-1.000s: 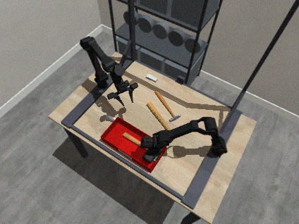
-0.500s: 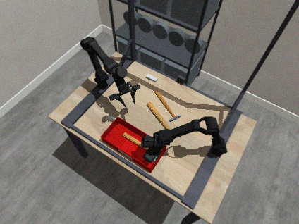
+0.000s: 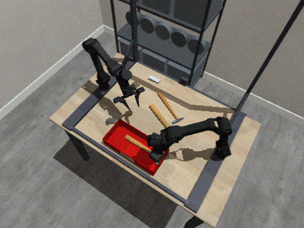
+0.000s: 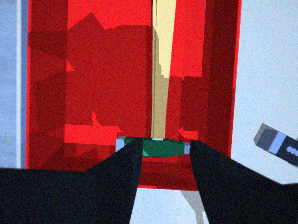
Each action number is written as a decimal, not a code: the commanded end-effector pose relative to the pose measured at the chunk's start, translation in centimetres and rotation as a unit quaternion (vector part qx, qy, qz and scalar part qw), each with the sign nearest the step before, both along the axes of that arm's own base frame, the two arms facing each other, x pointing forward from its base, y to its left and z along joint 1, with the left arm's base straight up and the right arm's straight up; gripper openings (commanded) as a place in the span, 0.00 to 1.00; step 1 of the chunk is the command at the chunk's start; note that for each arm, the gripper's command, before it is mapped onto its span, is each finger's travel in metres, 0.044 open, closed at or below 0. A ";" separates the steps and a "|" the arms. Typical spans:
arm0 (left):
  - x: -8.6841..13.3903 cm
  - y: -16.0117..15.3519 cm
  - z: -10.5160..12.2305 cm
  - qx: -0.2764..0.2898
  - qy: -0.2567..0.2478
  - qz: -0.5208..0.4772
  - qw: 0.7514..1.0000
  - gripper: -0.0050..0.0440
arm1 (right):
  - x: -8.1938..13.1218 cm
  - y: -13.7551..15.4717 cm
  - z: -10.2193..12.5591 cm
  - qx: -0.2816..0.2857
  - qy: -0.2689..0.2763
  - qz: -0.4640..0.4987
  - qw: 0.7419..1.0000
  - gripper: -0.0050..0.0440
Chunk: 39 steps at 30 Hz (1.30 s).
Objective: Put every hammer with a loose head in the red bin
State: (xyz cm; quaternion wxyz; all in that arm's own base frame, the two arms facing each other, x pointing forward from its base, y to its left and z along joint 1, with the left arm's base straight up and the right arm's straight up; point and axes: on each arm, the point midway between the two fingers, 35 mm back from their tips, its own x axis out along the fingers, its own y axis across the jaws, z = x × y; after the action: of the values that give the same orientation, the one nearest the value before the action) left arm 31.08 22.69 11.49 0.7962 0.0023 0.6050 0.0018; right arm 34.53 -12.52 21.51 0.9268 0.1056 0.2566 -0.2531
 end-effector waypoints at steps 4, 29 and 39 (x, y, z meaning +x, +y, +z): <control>-1.1 0.1 4.1 0.010 -0.018 -0.001 1.000 0.59 | 2.0 0.4 1.3 -0.008 -0.016 0.023 1.000 0.63; -4.4 -0.8 2.4 0.004 -0.047 -0.001 0.999 0.59 | 16.2 6.9 -8.2 -0.030 0.018 0.230 0.973 0.63; -4.2 -0.6 2.6 0.005 -0.047 0.000 0.999 0.59 | 12.1 14.8 -8.6 -0.031 0.016 0.305 0.952 0.63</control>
State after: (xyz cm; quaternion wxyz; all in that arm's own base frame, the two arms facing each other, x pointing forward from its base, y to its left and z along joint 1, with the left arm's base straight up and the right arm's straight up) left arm 26.63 22.06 13.20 0.8176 -0.0034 0.5758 0.0019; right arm 47.30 1.20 11.12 0.9518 -0.0072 0.3054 0.0263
